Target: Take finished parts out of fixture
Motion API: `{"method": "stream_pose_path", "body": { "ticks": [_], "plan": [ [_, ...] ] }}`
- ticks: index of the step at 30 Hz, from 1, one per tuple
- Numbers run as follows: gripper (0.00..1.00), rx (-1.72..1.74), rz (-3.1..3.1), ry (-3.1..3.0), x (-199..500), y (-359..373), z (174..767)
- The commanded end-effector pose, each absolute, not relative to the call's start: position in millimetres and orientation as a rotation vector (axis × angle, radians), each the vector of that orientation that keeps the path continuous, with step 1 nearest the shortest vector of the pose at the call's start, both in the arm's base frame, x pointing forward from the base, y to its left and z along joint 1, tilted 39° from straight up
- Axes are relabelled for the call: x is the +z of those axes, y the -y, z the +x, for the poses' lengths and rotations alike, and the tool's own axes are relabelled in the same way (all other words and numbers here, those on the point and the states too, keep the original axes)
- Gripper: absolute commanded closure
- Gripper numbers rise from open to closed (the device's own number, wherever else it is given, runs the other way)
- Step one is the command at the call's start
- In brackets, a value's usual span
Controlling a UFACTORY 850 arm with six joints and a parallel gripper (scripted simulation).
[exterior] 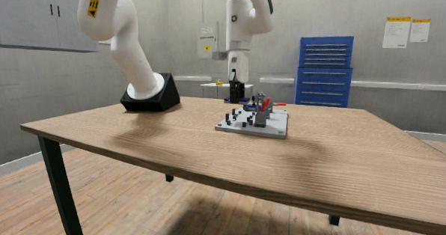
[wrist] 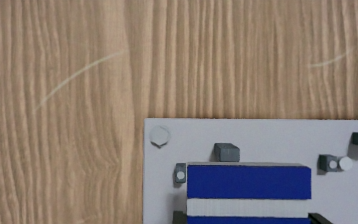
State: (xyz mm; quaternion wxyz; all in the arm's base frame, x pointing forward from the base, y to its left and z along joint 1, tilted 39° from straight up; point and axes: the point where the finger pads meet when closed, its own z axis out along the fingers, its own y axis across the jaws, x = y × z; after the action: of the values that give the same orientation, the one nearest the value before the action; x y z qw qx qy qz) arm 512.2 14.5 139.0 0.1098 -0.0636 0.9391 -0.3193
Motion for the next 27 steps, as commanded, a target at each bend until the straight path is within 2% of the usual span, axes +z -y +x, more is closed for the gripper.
{"method": "stream_pose_path", "body": {
  "ticks": [1, 27],
  "plan": [
    [1.00, -0.938, -0.187, -2.759, 140.1, -14.3, 512.9],
    [1.00, -0.938, -0.187, -2.759, 162.3, 14.3, 514.7]
  ]
}}
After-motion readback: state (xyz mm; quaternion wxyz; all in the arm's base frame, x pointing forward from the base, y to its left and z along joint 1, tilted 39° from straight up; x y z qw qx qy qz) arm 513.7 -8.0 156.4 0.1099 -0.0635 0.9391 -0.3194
